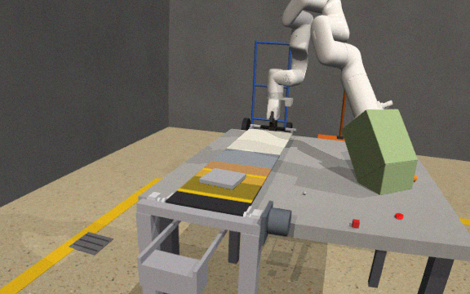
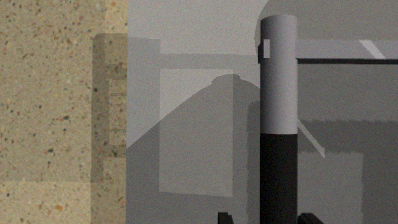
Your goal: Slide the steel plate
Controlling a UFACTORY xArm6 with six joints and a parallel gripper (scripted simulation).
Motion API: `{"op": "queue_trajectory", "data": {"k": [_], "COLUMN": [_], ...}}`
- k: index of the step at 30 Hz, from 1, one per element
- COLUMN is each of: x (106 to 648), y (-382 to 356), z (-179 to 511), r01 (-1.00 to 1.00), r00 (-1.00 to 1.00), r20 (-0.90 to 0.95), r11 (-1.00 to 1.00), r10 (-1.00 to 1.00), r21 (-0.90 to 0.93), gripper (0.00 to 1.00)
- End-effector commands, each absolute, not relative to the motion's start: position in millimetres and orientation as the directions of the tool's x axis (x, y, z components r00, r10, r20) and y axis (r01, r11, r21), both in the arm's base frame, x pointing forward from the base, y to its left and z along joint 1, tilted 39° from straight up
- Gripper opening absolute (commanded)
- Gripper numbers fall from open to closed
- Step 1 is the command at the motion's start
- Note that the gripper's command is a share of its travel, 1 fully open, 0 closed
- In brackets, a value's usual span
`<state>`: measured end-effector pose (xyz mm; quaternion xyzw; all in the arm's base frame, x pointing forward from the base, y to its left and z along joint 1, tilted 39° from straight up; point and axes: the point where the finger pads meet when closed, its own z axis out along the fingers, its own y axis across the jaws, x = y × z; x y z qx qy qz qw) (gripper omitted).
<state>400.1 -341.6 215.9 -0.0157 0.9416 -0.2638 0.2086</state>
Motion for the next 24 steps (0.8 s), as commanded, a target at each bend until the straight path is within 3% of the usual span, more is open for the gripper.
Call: {"op": "queue_trajectory", "data": {"k": [1, 24], "x": [400, 371], "y": [-341, -305], "z": [219, 275], "r01": [0.081, 0.081], "r00": [-0.911, -0.911], "r20": [-0.387, -0.387], "r11": [0.859, 0.859], "r10": [-0.141, -0.141], "r21": [-0.505, -0.505], "gripper": [0.41, 0.41]}}
